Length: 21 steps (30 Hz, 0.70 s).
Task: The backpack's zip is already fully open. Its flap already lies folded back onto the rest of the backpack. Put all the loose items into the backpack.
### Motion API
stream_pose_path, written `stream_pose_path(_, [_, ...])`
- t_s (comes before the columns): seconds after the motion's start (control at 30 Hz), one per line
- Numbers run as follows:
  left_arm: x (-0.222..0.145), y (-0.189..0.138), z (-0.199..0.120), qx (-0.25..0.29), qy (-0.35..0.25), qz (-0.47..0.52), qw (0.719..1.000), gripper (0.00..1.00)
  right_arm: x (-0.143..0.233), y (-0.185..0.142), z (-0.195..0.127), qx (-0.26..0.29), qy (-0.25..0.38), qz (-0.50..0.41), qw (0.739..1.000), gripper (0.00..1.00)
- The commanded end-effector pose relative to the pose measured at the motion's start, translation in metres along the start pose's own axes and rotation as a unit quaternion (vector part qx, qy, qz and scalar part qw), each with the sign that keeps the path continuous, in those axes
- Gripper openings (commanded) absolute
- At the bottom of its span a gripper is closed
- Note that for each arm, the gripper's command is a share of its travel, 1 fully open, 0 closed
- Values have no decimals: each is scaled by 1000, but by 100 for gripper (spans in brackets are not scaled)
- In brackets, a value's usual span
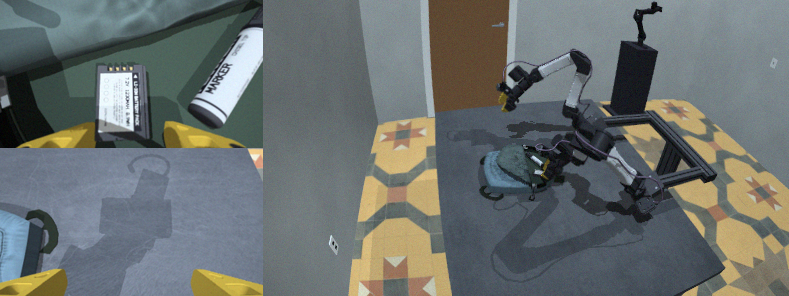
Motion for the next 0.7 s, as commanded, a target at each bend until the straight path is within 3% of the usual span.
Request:
stream_pose_path(0.0, [4,17,-20,-18,1,-20,1000,50,0,4,-2,-8,-1,-3,1000,90])
stream_pose_path(0.67, [4,14,-79,-18,2,-20,1000,50,0,4,-2,-8,-1,-3,1000,90])
Point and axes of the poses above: on each arm, the point where the finger pads meet when closed, its own z axis out along the fingers, its own x axis across the jaws, y = z × x, the point moved 7 cm from there along -z, back along the fingers, and after that the axes turned 1 degree about -z, right-handed, at the moved point
